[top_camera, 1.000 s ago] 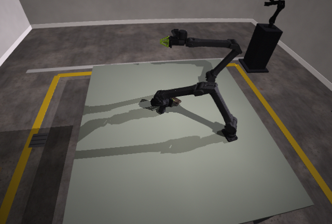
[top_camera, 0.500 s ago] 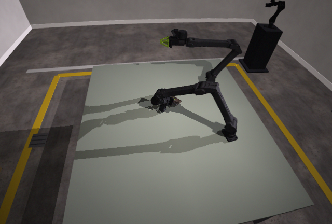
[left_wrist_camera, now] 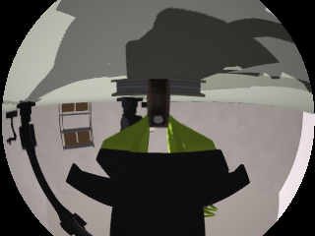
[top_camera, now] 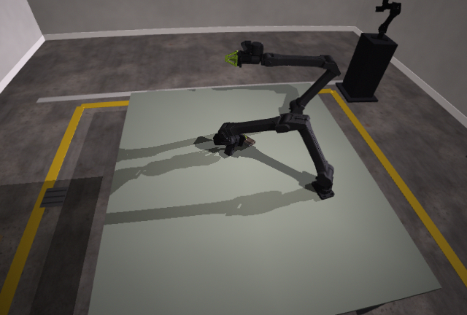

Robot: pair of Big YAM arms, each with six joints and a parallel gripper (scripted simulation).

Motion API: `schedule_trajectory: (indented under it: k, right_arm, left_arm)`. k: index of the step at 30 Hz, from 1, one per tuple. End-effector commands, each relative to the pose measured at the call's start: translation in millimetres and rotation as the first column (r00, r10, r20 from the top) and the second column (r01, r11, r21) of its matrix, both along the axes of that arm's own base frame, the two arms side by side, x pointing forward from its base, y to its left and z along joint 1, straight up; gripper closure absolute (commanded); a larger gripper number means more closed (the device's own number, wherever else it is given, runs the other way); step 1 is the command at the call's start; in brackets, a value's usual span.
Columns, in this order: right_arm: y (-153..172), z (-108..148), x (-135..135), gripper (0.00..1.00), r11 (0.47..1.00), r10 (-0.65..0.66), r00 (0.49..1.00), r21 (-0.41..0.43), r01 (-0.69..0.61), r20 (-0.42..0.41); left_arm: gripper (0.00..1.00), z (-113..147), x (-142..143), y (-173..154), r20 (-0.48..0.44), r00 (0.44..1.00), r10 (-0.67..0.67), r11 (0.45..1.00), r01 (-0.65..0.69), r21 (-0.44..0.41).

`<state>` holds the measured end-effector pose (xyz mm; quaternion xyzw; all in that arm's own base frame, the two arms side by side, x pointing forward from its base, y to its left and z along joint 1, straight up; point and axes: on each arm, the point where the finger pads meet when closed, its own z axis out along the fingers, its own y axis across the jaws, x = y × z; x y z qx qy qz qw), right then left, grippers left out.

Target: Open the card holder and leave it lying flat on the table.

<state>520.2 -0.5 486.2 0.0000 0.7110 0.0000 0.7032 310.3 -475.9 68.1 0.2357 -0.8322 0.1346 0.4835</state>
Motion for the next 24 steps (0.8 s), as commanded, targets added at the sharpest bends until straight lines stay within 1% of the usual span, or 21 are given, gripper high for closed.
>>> schedule_trajectory:
  k: [1,3,6,8,11,12,14,17,19,22,24]
  right_arm:
    - [0.0,23.1,-0.4,0.64,1.000,0.000,0.999,0.000,0.000,0.040]
    - [0.0,23.1,-0.4,0.64,1.000,0.000,0.999,0.000,0.000,0.040]
    - [0.0,23.1,-0.4,0.64,1.000,0.000,0.999,0.000,0.000,0.040]
    - [0.0,23.1,-0.4,0.64,1.000,0.000,0.999,0.000,0.000,0.040]
    - [0.0,23.1,-0.4,0.64,1.000,0.000,0.999,0.000,0.000,0.040]
    - [0.0,23.1,-0.4,0.64,1.000,0.000,0.999,0.000,0.000,0.040]
    - [0.0,23.1,-0.4,0.64,1.000,0.000,0.999,0.000,0.000,0.040]
    - [0.0,23.1,-0.4,0.64,1.000,0.000,0.999,0.000,0.000,0.040]
    - [0.0,23.1,-0.4,0.64,1.000,0.000,0.999,0.000,0.000,0.040]
    - [0.0,23.1,-0.4,0.64,1.000,0.000,0.999,0.000,0.000,0.040]
    - [0.0,23.1,-0.4,0.64,1.000,0.000,0.999,0.000,0.000,0.040]
  left_arm:
    - [0.79,24.8,-2.8,-7.6,0.033,0.999,0.001,1.000,0.000,-0.030]
    - [0.79,28.1,-2.9,-9.9,0.037,0.999,0.001,0.999,0.000,-0.034]
    - [0.79,19.2,-7.0,-9.4,0.019,1.000,0.000,1.000,0.000,-0.017]
    - [0.79,28.1,-8.5,-10.0,0.028,1.000,0.000,1.000,0.001,-0.026]
    - [0.79,24.8,-8.8,-9.5,0.021,1.000,-0.002,1.000,0.002,-0.021]
    - [0.79,34.3,-3.2,-12.2,0.034,0.999,0.007,0.999,-0.005,-0.032]
    - [0.79,33.5,-10.5,-11.3,0.030,1.000,0.002,1.000,-0.001,-0.028]
    - [0.79,41.5,-9.1,-16.3,0.043,0.999,0.002,0.999,0.000,-0.041]
    - [0.79,39.3,-15.4,-12.9,0.026,1.000,0.001,1.000,0.000,-0.024]
    - [0.79,34.3,-16.2,-15.9,0.023,1.000,0.000,1.000,0.001,-0.022]
    - [0.79,36.5,-19.0,-15.6,0.022,1.000,-0.001,1.000,0.001,-0.021]
